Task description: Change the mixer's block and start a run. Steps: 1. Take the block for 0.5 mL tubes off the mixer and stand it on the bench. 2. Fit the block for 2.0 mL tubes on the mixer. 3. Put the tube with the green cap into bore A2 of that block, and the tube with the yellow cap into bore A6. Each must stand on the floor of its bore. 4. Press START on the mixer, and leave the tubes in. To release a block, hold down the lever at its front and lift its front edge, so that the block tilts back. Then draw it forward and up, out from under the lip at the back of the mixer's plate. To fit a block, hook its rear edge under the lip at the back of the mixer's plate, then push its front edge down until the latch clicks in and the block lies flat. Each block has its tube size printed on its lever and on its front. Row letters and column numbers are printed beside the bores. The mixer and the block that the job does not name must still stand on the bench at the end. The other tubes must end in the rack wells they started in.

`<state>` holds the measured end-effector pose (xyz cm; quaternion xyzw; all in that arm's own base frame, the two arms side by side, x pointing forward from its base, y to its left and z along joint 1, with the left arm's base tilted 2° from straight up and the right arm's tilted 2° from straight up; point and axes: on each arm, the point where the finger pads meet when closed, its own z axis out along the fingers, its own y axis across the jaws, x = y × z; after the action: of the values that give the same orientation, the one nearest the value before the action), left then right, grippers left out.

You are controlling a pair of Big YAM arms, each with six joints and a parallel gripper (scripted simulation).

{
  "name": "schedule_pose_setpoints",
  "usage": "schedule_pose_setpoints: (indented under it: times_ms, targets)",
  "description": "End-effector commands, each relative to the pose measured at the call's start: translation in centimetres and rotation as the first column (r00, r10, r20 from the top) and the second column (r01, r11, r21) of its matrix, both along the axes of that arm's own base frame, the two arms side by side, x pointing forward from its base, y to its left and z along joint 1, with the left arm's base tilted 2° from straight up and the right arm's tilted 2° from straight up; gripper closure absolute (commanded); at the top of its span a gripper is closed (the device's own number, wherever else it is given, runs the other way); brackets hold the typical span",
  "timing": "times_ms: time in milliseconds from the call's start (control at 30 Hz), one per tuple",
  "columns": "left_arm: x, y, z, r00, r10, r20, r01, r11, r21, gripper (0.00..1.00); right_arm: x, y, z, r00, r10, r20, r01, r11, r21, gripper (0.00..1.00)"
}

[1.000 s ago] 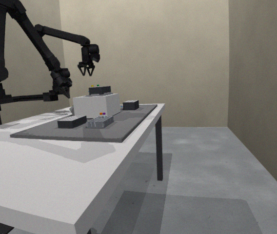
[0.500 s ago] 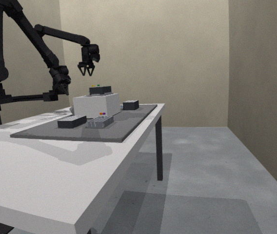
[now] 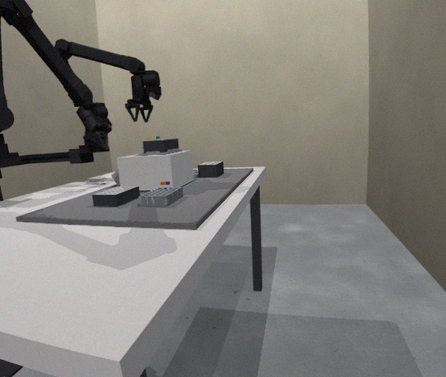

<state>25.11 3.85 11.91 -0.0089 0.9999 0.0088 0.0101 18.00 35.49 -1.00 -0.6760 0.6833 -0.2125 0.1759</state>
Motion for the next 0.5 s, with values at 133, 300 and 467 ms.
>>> schedule_pose_setpoints:
  times_ms: [133, 300, 467]
  targets:
    - [1.2, 0.4, 1.1, 0.999, 0.013, 0.034, -0.014, 1.0, 0.005, 0.0, 0.5, -0.8, 2.1, 1.0, 0.004, -0.002, -0.004, 1.0, 0.0, 1.0]
    - [0.5, 0.3, 0.3, 1.0, 0.013, 0.014, -0.014, 1.0, 0.002, 0.0, 0.1, 0.5, 3.1, 1.0, 0.021, 0.0, -0.021, 1.0, 0.007, 1.0]
    - [0.3, 0.2, 0.1, 1.0, 0.014, 0.008, -0.014, 1.0, 0.001, 0.0, 0.0, 1.3, 3.7, 1.0, 0.015, 0.004, -0.016, 1.0, 0.025, 1.0]
